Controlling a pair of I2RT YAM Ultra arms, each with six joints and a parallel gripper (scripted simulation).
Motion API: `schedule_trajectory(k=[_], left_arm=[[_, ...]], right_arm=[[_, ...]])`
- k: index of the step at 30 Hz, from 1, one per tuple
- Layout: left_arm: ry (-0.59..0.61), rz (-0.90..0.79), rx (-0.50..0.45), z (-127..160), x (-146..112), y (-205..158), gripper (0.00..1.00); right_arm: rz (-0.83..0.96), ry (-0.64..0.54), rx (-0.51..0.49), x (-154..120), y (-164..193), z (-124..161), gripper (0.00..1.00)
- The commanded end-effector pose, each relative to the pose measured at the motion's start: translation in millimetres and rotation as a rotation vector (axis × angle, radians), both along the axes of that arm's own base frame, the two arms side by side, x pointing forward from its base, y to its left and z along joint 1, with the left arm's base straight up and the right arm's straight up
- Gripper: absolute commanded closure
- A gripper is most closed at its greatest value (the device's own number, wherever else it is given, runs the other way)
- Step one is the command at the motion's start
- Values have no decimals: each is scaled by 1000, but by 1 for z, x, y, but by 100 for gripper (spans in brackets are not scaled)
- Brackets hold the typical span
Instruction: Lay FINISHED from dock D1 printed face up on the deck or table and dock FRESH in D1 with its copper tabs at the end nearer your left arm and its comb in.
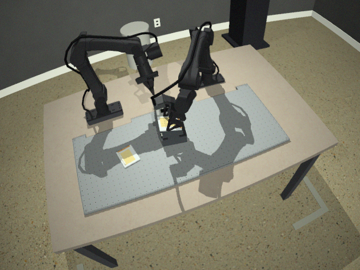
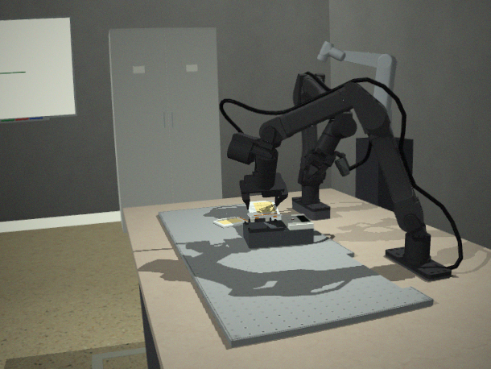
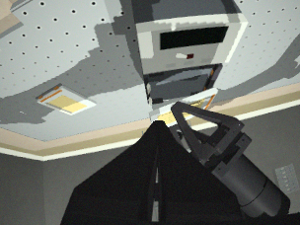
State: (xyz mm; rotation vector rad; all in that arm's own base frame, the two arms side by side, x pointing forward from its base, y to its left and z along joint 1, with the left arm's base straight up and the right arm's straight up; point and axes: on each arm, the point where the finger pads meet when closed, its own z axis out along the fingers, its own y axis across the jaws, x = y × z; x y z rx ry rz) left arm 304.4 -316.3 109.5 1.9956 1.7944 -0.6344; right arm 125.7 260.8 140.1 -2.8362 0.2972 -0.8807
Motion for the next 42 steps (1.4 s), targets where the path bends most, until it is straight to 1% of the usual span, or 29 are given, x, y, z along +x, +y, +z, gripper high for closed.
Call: schedule_trajectory(k=[1,6,15,24,33,42], left_arm=[[-38,-8,-44,14,4,-6,100],[-38,-8,-44,14,4,-6,100],[-38,-8,-44,14,4,-6,100],[-38,-8,-44,14,4,-6,100],[-38,-8,-44,14,4,-6,100],[-38,-8,-44,14,4,-6,100]], right_arm=[[5,-18,54,0,4,27,100],[5,-18,54,-1,3,36,100],[5,-18,54,-1,3,36,100],[8,-18,57,-1,3,52,100],[8,-18,57,-1,3,52,100],[12,-16,48,-1,2,61,100]])
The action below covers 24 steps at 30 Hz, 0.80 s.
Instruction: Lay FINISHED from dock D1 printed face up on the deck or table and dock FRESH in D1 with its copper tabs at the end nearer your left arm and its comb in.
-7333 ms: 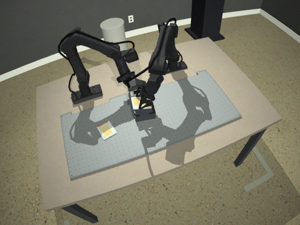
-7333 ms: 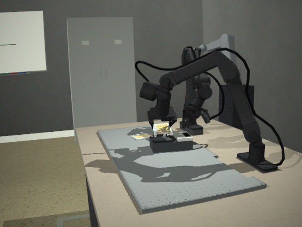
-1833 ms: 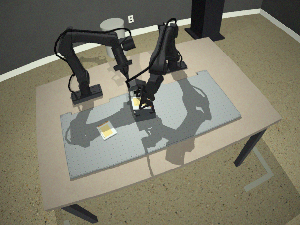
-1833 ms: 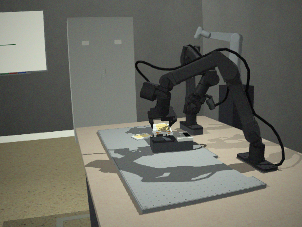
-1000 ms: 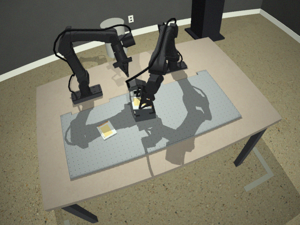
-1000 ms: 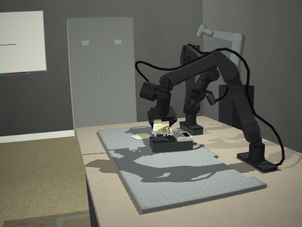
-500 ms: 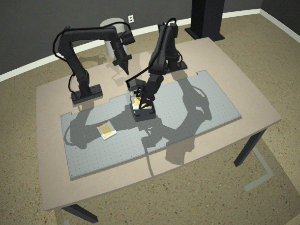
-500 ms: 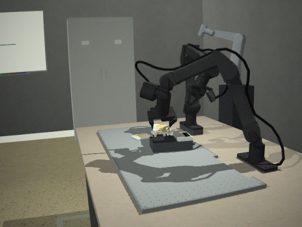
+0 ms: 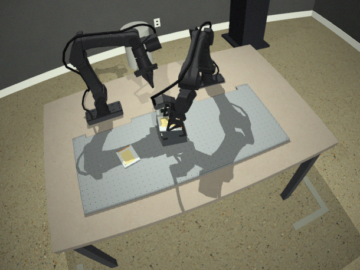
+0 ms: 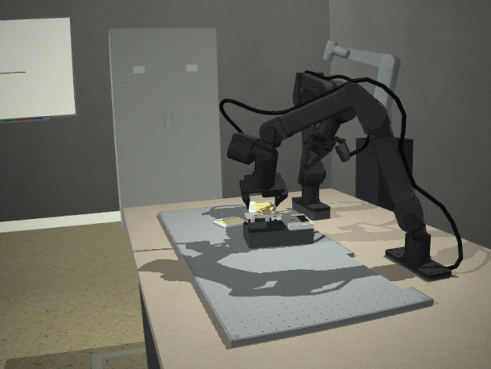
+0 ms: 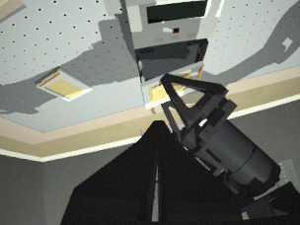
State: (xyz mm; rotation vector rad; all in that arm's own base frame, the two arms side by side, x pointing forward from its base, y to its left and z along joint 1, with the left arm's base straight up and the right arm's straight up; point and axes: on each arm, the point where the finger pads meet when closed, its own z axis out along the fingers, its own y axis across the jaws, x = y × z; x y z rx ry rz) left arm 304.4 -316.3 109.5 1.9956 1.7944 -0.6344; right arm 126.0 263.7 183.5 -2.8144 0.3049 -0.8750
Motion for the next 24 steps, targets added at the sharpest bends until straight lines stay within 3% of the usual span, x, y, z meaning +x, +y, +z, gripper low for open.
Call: schedule_trajectory(k=[1,9,22,24], left_arm=[[-38,-8,-44,14,4,-6,100],[-38,-8,-44,14,4,-6,100],[-38,-8,-44,14,4,-6,100],[-38,-8,-44,14,4,-6,100]], right_arm=[[12,-14,25,-1,-1,17,100],[12,-14,25,-1,-1,17,100],[-399,35,156,21,-62,17,100],[-399,35,156,21,-62,17,100]])
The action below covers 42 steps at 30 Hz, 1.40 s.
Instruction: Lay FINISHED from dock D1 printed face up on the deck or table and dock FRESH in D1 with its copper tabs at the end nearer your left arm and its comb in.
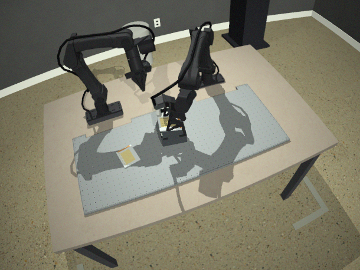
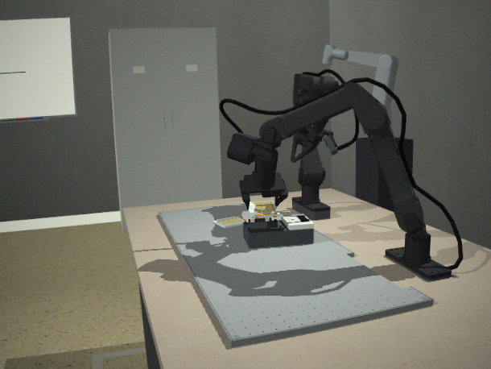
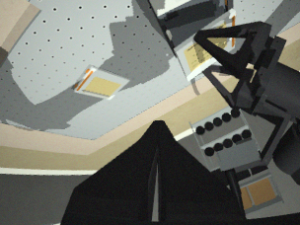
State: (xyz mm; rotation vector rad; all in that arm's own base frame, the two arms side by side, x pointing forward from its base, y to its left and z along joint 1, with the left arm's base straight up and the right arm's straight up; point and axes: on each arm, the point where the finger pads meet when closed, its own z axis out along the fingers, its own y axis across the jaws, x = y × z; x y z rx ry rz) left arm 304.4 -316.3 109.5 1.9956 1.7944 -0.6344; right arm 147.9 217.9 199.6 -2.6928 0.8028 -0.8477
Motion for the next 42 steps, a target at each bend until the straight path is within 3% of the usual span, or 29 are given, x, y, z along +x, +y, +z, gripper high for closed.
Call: schedule_trajectory(k=[1,42], left_arm=[[-38,-8,-44,14,4,-6,100],[-38,-8,-44,14,4,-6,100]], right_arm=[[-109,20,33,1,-21,1,100],[-1271,175,416,64,-194,0,100]])
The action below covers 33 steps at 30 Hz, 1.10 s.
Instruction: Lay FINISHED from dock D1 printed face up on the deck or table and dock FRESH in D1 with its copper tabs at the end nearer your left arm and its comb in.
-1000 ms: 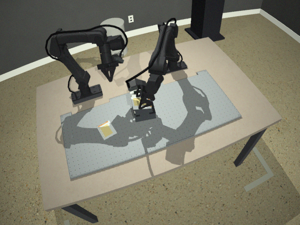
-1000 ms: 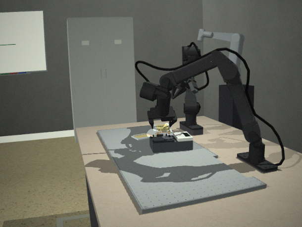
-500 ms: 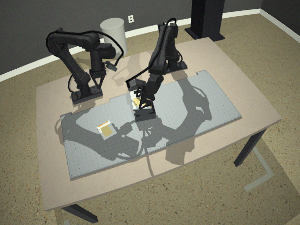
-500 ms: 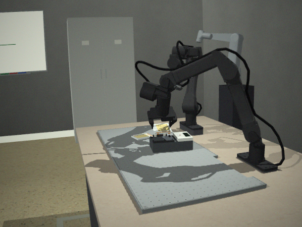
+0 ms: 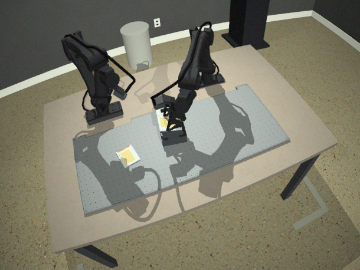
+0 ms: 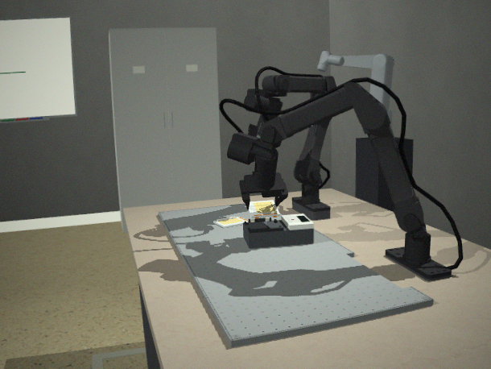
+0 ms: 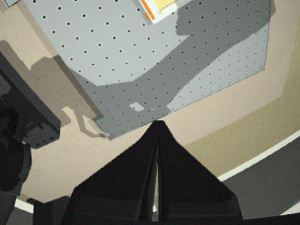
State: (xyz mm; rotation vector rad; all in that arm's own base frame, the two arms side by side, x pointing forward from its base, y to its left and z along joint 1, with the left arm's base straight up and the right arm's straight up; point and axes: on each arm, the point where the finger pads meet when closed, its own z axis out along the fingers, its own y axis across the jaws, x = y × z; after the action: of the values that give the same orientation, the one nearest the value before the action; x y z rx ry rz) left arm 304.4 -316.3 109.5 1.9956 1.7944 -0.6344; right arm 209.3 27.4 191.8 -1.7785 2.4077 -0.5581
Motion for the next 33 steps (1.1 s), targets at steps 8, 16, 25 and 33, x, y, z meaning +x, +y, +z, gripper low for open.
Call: schedule_trajectory(k=[8,16,25,33], left_arm=[[-38,-8,-44,14,4,-6,100],[-38,-8,-44,14,4,-6,100],[-38,-8,-44,14,4,-6,100],[-38,-8,-44,14,4,-6,100]], right_arm=[[-284,17,139,15,-37,7,100],[-505,41,209,27,-70,7,100],[-758,69,288,31,-80,7,100],[-980,93,357,31,-80,7,100]])
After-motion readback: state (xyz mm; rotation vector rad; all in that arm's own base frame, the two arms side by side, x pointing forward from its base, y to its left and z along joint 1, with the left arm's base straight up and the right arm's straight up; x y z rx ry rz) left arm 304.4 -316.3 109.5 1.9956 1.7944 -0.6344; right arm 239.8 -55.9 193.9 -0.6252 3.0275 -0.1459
